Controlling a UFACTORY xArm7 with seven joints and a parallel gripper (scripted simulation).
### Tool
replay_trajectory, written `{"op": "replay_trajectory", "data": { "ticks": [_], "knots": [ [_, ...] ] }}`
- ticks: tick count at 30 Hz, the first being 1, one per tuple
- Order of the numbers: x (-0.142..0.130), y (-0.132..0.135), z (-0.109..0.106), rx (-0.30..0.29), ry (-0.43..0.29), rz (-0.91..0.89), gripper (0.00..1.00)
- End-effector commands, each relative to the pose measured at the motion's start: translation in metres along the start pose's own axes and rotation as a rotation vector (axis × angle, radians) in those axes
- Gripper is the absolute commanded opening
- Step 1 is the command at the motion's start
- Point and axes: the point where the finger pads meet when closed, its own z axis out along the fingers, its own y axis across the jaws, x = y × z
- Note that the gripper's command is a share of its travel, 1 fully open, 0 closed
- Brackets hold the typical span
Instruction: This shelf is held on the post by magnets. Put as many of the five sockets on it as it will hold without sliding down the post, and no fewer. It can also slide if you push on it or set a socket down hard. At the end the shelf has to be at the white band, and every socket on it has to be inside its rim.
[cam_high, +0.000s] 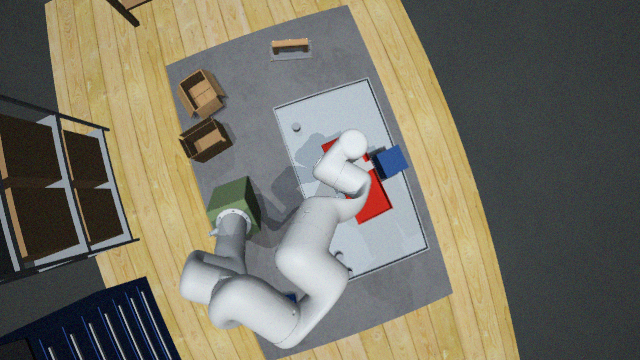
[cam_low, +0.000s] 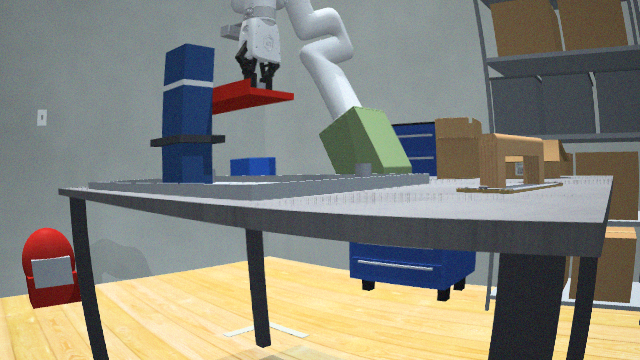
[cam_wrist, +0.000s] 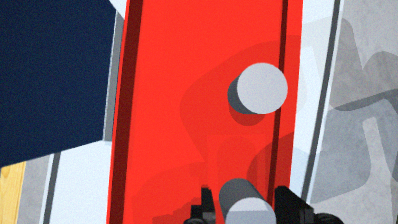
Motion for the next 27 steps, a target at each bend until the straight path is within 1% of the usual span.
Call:
{"op": "replay_trajectory", "data": {
  "ticks": [1,15,27],
  "knots": [
    [-0.001,-0.001,-0.002,0.004,-0.002,0.0,0.52],
    [-0.001,-0.001,-0.004,0.004,-0.002,0.0,0.52],
    [-0.001,-0.001,-0.023,0.004,-0.002,0.0,0.52]
  ]
}}
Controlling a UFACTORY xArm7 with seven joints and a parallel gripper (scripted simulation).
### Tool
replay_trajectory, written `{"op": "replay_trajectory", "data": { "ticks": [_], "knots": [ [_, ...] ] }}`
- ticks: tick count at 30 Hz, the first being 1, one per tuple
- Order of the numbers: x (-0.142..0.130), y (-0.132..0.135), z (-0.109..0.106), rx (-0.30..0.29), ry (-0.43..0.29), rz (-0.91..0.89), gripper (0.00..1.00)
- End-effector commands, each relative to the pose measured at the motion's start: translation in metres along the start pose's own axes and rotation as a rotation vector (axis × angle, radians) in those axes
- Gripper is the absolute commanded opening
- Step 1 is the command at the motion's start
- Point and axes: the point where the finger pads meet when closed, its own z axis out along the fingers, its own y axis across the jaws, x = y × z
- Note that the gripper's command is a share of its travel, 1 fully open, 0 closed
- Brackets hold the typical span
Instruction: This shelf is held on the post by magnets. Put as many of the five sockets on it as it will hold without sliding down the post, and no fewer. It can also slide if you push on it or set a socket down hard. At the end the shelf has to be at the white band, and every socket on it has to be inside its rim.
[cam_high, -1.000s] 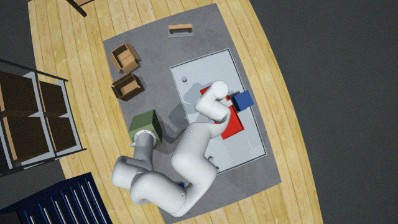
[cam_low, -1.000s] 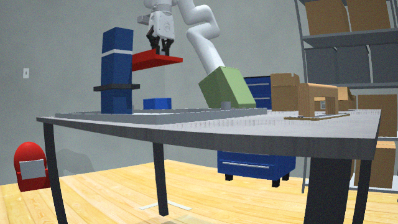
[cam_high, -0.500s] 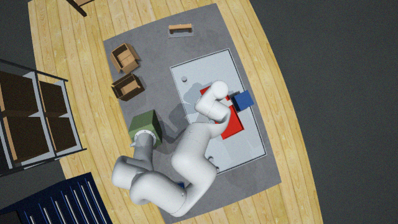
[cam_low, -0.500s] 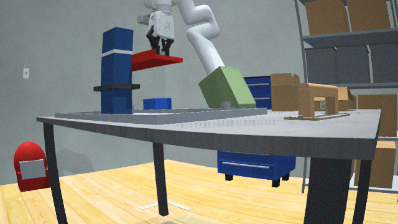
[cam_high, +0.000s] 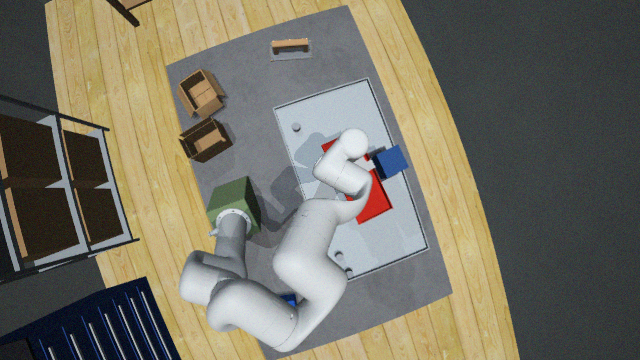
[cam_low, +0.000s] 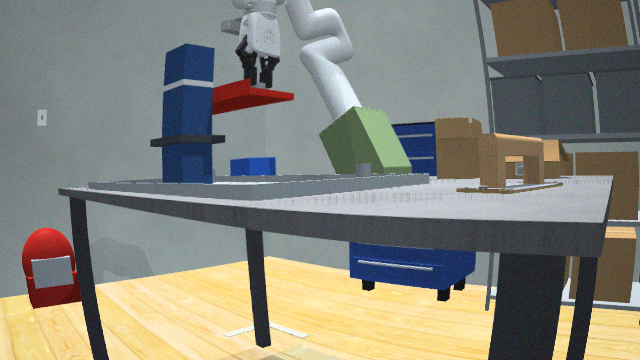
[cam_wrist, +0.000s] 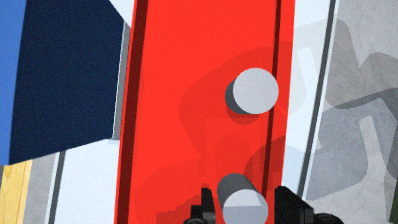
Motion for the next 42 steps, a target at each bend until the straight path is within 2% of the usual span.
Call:
{"op": "replay_trajectory", "data": {
  "ticks": [1,16,28,42],
  "knots": [
    [-0.001,-0.001,-0.009,0.004,-0.002,0.0,0.52],
    [-0.001,-0.001,-0.052,0.004,-0.002,0.0,0.52],
    [-0.001,-0.001,-0.067,0.004,-0.002,0.0,0.52],
    [-0.001,-0.001,-0.068,0.004,-0.002,0.0,0.52]
  ]
}}
